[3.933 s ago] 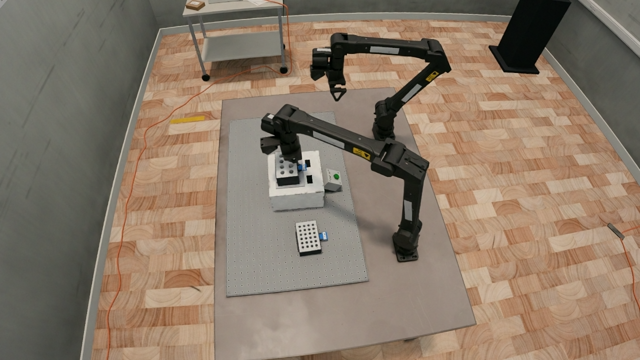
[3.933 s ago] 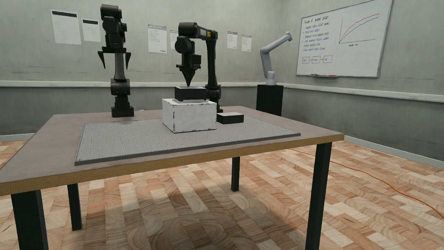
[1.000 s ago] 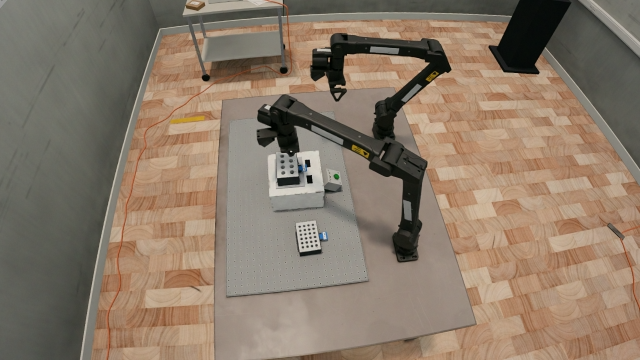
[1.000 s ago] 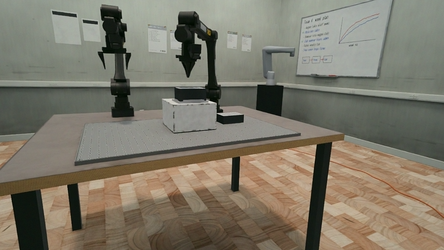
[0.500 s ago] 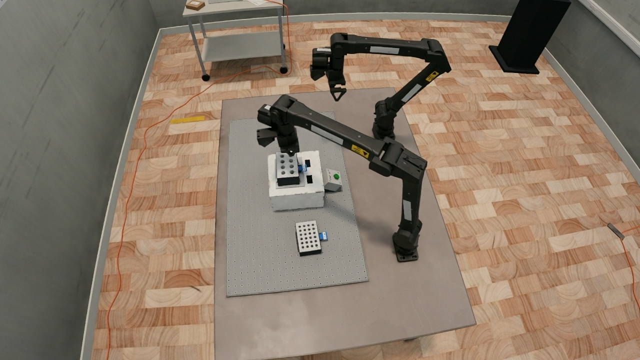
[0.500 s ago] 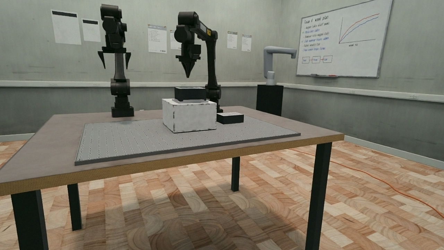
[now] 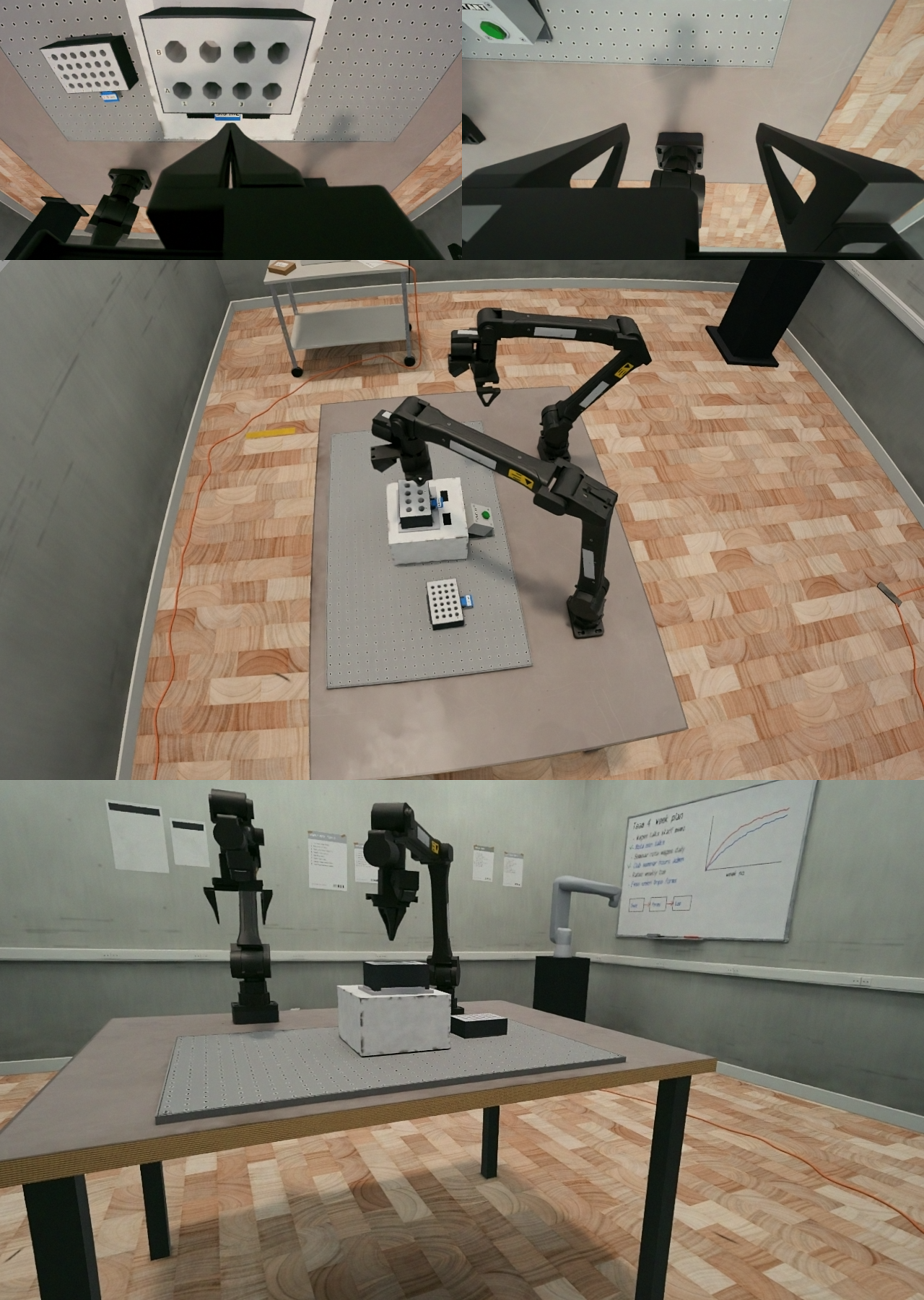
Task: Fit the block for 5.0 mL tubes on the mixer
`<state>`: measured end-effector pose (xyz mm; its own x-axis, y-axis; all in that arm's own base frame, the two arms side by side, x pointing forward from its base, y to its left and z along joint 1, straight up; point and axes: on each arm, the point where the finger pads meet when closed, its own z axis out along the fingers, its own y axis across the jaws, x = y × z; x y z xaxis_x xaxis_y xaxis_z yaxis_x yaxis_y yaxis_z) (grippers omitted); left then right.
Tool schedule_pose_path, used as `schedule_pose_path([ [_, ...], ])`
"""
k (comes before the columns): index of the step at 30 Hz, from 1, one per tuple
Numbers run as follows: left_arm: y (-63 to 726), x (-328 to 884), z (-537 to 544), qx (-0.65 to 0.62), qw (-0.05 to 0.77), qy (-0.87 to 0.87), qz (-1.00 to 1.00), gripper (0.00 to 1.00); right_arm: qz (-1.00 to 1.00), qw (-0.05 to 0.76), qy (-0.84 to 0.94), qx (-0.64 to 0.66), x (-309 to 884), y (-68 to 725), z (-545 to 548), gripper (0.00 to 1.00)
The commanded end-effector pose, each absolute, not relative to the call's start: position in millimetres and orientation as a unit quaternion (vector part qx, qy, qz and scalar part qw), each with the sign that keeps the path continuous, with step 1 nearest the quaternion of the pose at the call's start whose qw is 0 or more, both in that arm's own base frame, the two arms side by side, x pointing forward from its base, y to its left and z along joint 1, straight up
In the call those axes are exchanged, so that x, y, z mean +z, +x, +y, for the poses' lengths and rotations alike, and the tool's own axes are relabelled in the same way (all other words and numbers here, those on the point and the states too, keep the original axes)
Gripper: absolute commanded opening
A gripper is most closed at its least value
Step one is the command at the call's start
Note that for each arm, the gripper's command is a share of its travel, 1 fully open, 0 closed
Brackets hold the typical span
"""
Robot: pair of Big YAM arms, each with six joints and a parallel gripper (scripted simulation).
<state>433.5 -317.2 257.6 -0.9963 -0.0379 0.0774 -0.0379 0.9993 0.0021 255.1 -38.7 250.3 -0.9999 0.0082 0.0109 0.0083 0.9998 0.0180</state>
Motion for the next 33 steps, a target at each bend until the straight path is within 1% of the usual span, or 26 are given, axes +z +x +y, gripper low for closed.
schedule_pose_path([
  [1, 442, 267, -327, 0.006, 0.03, 0.015, -0.999, 0.0, -1.0, 0.006, -0.004, -0.009, 254, 258, -39, 1.0],
  [17, 438, 284, -325, 0.016, 0.018, 0.015, -1.0, 0.0, -1.0, -0.012, -0.003, -0.007, 267, 266, -40, 1.0],
  [33, 441, 270, -328, 0.008, 0.028, 0.014, -0.999, 0.0, -1.0, -0.01, -0.003, -0.007, 265, 265, -40, 1.0],
])
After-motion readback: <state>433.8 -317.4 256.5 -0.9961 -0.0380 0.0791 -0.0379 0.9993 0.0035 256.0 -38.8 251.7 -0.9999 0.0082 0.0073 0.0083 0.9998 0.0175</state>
